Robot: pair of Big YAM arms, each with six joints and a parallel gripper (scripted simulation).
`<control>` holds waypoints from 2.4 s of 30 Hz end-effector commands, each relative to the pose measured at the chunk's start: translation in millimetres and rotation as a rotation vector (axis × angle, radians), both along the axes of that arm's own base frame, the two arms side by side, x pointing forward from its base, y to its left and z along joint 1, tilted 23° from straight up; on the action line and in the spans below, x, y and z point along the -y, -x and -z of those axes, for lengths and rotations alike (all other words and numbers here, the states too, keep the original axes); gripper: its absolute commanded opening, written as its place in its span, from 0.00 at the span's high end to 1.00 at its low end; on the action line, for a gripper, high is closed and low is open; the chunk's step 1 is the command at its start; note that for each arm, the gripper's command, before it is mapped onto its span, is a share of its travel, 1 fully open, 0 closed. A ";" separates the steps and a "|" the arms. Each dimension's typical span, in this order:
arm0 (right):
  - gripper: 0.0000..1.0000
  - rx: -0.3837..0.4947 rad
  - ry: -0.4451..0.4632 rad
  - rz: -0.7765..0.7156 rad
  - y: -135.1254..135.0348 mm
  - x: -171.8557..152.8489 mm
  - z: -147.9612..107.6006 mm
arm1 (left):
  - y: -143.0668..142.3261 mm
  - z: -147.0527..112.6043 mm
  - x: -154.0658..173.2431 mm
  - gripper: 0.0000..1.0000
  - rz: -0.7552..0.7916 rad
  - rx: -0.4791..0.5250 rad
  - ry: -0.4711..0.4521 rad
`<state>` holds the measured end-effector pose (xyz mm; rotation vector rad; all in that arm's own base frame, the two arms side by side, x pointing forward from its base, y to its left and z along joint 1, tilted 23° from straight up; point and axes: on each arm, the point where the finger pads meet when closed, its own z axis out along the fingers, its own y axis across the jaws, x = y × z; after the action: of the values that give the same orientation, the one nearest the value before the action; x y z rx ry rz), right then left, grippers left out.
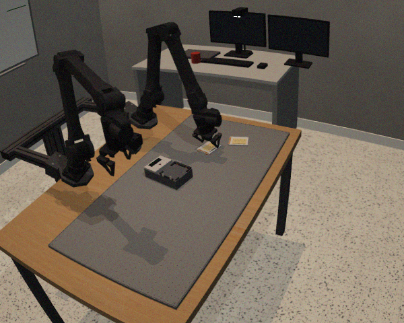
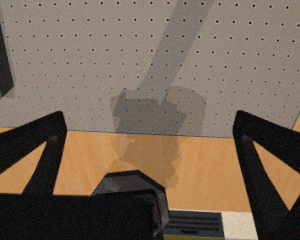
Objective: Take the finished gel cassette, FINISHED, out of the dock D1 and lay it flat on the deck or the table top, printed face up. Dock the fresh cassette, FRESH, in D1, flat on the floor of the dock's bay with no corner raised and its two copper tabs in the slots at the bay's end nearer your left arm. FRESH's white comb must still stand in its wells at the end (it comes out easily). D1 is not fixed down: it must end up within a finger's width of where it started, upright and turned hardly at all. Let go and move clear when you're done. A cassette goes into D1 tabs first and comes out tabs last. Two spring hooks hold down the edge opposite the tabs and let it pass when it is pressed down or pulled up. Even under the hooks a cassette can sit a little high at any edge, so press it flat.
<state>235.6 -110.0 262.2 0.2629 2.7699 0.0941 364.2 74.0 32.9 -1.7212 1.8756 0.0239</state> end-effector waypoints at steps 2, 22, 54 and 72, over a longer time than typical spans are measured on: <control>0.00 0.040 0.021 0.021 -7.9 8.1 -29.3 | 0.8 5.2 -4.8 0.02 -0.005 -0.011 -0.001; 0.00 0.040 0.021 0.021 -7.9 8.1 -29.3 | -1.1 8.7 -5.1 0.02 -0.005 -0.009 -0.001; 0.00 0.040 0.021 0.021 -7.9 8.1 -29.3 | -5.4 15.5 -5.7 0.02 -0.005 -0.008 -0.001; 0.00 0.040 0.021 0.021 -7.9 8.1 -29.3 | -6.4 8.8 -0.7 1.00 0.000 0.006 0.000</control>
<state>235.6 -110.0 262.2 0.2629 2.7699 0.0941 370.5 74.4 22.5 -1.7187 1.8721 0.0159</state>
